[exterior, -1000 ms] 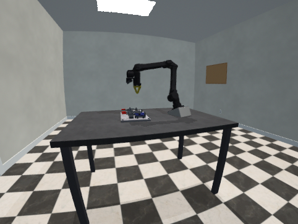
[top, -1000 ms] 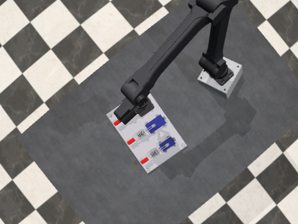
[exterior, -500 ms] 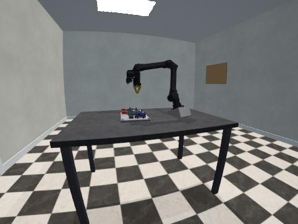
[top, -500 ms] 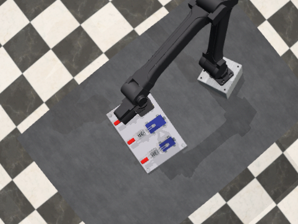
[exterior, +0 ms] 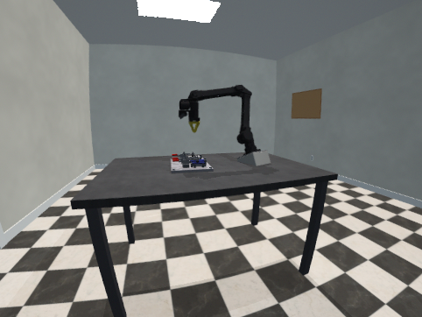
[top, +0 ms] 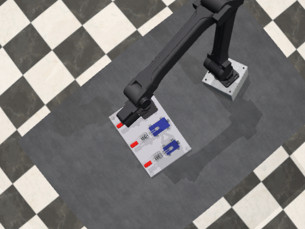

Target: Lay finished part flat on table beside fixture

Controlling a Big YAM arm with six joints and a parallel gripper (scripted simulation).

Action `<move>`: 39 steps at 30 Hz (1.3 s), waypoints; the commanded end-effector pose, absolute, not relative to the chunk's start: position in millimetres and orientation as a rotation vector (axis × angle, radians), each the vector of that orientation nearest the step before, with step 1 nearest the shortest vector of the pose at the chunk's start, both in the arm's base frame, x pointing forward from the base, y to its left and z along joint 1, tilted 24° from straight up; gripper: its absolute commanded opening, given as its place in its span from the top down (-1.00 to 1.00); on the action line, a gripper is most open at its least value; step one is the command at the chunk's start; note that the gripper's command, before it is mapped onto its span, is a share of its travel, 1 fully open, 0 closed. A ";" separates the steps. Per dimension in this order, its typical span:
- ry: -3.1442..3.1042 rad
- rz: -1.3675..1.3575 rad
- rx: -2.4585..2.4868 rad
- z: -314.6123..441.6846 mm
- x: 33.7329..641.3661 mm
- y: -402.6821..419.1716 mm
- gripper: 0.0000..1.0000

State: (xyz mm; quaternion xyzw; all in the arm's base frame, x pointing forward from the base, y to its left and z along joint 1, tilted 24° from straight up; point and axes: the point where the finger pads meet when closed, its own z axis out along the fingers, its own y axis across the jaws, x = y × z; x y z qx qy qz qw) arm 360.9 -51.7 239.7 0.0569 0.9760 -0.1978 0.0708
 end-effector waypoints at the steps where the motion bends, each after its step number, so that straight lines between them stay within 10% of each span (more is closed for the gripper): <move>1: 2.881 -0.577 0.192 263.0 371.0 -56.5 0.11; 39: 2.884 -0.563 0.193 270.4 370.9 -55.8 0.11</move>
